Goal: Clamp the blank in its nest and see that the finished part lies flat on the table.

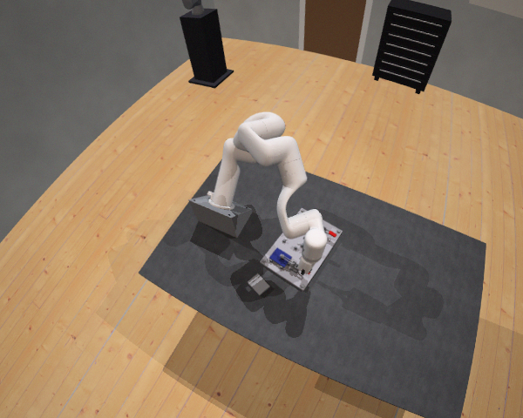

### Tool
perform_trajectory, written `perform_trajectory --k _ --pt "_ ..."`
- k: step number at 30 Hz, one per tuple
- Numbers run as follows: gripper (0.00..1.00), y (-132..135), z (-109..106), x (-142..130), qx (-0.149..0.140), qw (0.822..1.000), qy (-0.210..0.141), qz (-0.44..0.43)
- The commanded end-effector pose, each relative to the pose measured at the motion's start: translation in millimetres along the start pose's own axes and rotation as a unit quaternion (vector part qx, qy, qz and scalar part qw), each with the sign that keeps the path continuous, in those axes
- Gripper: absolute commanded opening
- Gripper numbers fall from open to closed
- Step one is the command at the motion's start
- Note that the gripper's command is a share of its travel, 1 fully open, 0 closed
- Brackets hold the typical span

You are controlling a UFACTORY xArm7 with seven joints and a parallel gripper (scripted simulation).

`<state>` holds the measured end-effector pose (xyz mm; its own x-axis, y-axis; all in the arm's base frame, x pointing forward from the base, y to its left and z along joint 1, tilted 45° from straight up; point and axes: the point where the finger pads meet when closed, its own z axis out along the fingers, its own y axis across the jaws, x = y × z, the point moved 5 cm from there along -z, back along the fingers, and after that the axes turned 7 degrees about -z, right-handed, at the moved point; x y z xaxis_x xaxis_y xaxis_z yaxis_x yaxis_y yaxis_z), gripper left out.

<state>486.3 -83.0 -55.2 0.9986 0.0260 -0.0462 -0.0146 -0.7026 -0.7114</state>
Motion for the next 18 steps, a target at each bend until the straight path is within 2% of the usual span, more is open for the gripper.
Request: perform_trajectory --k 1,18 --pt "0.00 1.1 -2.1 1.0 -0.001 1.000 0.002 0.000" --pt "0.00 2.2 3.3 2.3 -0.001 1.000 0.002 0.000"
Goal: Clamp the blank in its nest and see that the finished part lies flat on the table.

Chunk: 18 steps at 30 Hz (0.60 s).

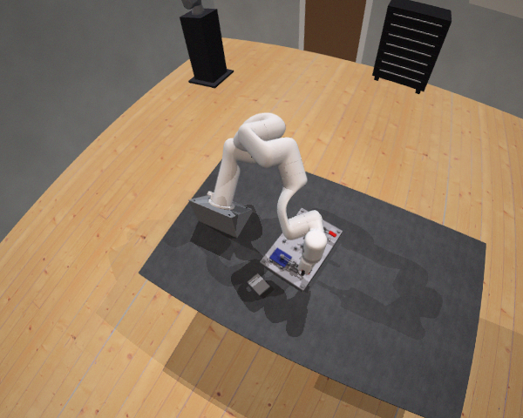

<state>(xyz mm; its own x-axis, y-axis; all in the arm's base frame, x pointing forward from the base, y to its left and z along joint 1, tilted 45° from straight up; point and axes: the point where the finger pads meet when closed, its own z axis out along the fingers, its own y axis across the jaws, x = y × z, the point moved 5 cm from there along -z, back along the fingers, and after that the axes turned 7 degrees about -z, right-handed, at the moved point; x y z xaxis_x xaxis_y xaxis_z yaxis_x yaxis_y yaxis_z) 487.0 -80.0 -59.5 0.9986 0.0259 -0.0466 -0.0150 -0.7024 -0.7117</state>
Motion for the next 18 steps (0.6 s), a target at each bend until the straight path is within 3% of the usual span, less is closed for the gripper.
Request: perform_trajectory --k 1,18 --pt "0.00 1.2 -1.7 1.2 -0.002 1.000 0.002 0.000" --pt "0.00 1.2 0.3 1.2 -0.002 1.000 0.002 0.000"
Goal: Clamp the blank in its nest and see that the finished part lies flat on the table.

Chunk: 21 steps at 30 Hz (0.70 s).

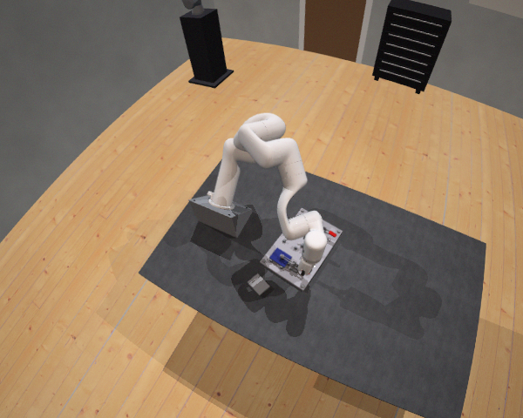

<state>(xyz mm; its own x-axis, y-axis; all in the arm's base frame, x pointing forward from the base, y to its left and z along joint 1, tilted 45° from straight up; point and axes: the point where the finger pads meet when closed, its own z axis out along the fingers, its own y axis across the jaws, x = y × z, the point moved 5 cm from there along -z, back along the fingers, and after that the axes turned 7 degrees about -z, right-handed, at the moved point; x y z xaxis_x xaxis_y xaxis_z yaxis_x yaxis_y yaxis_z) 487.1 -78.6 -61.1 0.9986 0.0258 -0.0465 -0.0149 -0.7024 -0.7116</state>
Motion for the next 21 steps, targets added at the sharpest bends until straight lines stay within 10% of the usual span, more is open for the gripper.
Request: perform_trajectory --k 1,21 --pt "0.00 1.1 -1.9 1.0 -0.002 1.000 0.002 0.000" --pt "0.00 1.1 0.1 1.0 -0.002 1.000 0.002 0.000"
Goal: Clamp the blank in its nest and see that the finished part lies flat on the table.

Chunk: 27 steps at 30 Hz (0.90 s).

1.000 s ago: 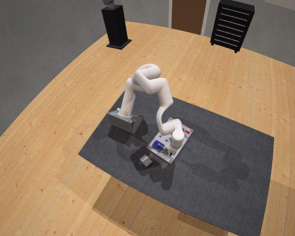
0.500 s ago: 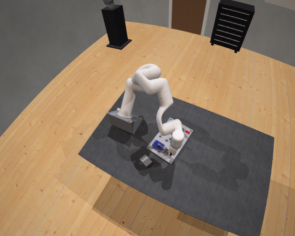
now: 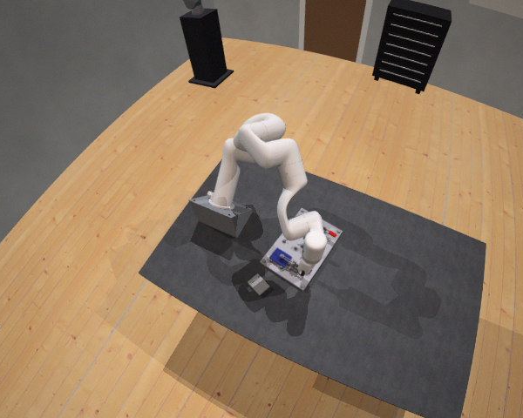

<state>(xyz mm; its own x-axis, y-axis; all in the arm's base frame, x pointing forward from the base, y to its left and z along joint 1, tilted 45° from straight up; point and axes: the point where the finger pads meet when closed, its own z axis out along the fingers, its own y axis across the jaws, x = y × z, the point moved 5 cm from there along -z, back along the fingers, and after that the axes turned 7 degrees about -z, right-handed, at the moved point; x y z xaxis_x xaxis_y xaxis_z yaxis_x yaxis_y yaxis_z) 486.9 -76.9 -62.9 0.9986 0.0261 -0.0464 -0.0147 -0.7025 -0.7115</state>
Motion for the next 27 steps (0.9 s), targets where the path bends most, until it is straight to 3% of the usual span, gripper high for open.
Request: perform_trajectory --k 1,27 --pt "0.00 1.0 -2.3 1.1 -0.002 1.000 0.002 0.000" --pt "0.00 1.0 0.7 1.1 -0.002 1.000 0.002 0.000"
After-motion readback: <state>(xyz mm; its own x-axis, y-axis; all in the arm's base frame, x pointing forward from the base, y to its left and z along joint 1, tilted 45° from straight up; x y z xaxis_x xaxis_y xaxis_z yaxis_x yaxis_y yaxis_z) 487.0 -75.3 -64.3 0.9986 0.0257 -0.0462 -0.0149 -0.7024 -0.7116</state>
